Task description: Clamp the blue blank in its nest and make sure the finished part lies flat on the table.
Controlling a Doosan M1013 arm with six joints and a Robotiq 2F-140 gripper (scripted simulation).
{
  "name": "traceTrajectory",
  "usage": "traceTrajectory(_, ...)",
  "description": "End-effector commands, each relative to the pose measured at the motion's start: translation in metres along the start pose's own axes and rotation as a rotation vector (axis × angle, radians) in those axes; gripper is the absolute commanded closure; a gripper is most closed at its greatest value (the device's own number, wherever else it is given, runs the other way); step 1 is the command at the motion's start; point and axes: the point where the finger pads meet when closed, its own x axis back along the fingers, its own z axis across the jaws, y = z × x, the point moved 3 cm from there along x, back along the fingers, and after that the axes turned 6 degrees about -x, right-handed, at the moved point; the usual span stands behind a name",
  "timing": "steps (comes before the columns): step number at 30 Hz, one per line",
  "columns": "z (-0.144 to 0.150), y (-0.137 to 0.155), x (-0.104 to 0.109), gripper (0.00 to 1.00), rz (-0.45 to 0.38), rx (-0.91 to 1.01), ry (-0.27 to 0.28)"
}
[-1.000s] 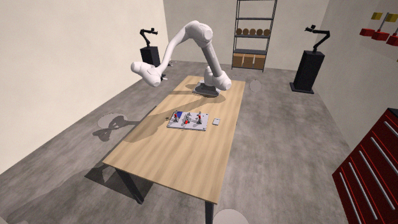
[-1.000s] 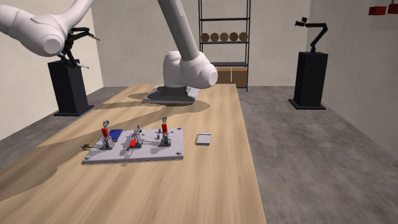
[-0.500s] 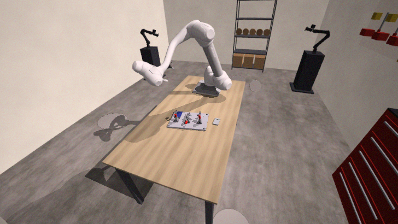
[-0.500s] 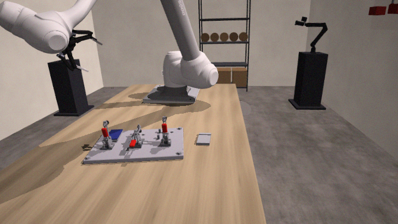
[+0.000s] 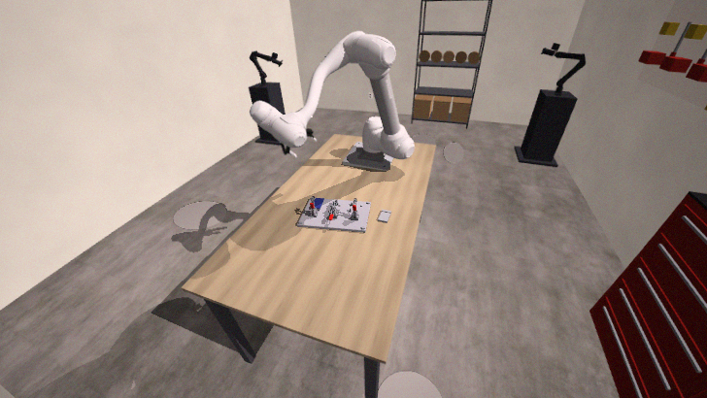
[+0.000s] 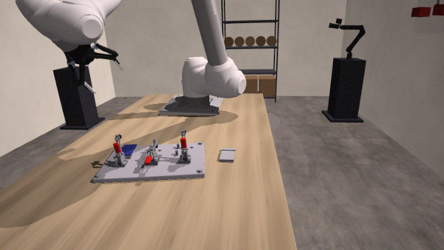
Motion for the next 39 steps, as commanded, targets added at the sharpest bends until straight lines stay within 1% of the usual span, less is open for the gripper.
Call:
traceTrajectory(1,0.002,-0.033,0.002,0.0,0.064,-0.082,0.096)
traceTrajectory(5,0.002,-0.033,0.002,0.0,0.064,-0.082,0.096)
traceTrajectory(6,0.001,-0.063,0.007,0.0,0.137,-0.156,0.17)
traceTrajectory(12,0.001,-0.063,0.007,0.0,0.137,-0.156,0.17)
traceTrajectory(13,-0.001,-0.094,0.013,0.0,0.217,-0.228,0.233)
traceTrajectory(17,-0.001,-0.094,0.013,0.0,0.217,-0.228,0.233)
traceTrajectory(18,-0.004,-0.122,0.022,0.0,0.302,-0.296,0.284)
traceTrajectory(21,-0.004,-0.122,0.022,0.0,0.302,-0.296,0.284)
traceTrajectory(22,-0.009,-0.147,0.03,0.0,0.384,-0.358,0.321)
traceTrajectory(24,-0.009,-0.147,0.03,0.0,0.384,-0.358,0.321)
traceTrajectory(25,-0.014,-0.168,0.039,0.0,0.459,-0.41,0.346)
traceTrajectory(29,-0.014,-0.168,0.039,0.0,0.459,-0.41,0.346)
traceTrajectory(31,-0.024,-0.198,0.053,0.0,0.574,-0.485,0.371)
traceTrajectory(32,-0.024,-0.198,0.053,0.0,0.574,-0.485,0.371)
traceTrajectory(34,-0.029,-0.211,0.06,0.0,0.629,-0.519,0.378)
traceTrajectory(38,-0.03,-0.213,0.061,0.0,0.638,-0.524,0.379)
traceTrajectory(39,-0.03,-0.213,0.061,0.72,0.638,-0.524,0.379)
